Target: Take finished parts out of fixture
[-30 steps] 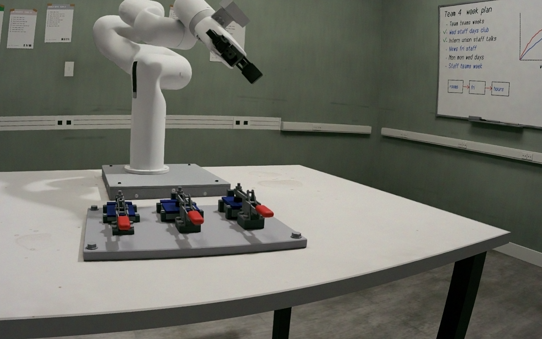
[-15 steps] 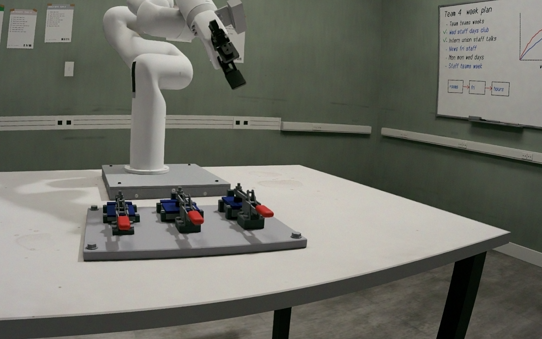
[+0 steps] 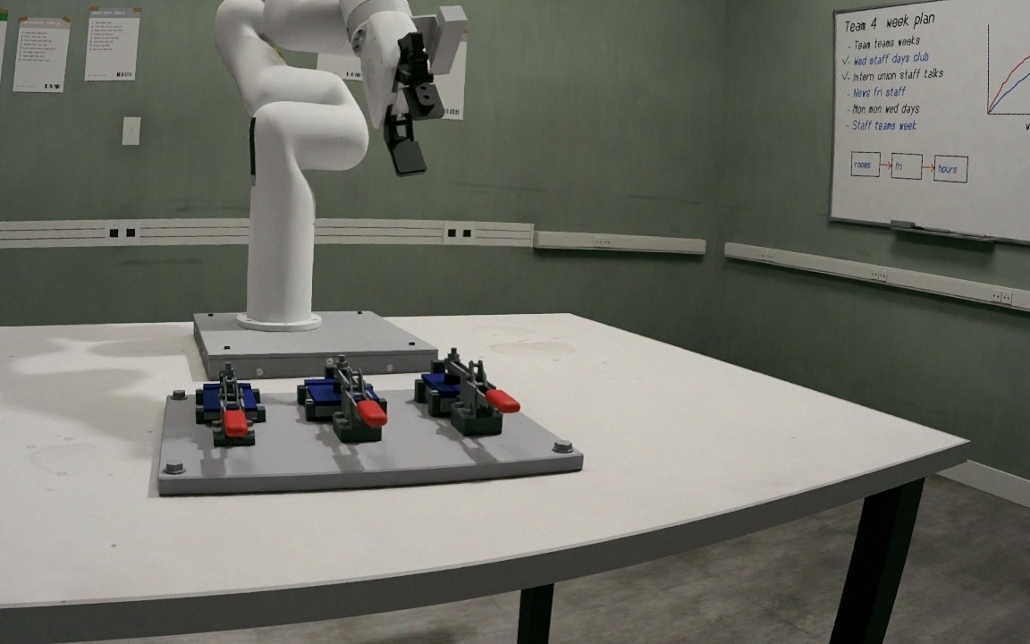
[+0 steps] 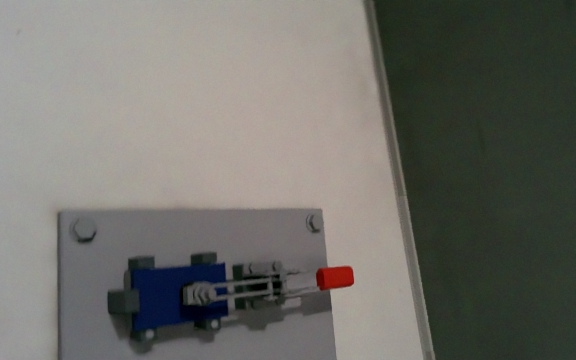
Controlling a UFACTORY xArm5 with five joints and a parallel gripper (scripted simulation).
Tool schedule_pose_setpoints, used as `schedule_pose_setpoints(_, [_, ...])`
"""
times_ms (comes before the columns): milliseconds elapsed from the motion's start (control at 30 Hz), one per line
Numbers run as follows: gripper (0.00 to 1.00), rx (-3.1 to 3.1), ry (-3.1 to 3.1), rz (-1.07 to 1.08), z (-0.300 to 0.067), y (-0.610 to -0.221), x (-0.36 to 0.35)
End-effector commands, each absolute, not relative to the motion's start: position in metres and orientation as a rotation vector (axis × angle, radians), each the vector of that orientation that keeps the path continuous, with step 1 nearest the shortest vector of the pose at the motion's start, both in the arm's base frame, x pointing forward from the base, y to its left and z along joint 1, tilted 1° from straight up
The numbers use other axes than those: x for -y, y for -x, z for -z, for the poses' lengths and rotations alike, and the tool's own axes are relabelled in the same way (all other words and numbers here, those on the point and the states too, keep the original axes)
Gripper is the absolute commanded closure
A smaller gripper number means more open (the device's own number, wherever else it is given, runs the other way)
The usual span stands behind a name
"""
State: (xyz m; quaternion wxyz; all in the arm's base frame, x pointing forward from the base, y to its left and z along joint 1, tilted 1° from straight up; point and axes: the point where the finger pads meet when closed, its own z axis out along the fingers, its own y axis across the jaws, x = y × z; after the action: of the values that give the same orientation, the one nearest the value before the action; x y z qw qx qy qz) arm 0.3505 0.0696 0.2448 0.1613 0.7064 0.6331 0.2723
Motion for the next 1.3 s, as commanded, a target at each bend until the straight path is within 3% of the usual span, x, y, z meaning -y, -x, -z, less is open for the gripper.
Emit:
schedule_pose_setpoints(0, [0.0,-1.951,-1.885,-0.652,-0.242,-0.358,-0.055])
schedule_pose_setpoints(567, [0.0,-2.376,-1.442,-0.305,-0.227,-0.371,-0.005])
schedule_pose_setpoints(1267, [0.0,-2.744,-0.958,-0.075,-0.21,-0.375,0.045])
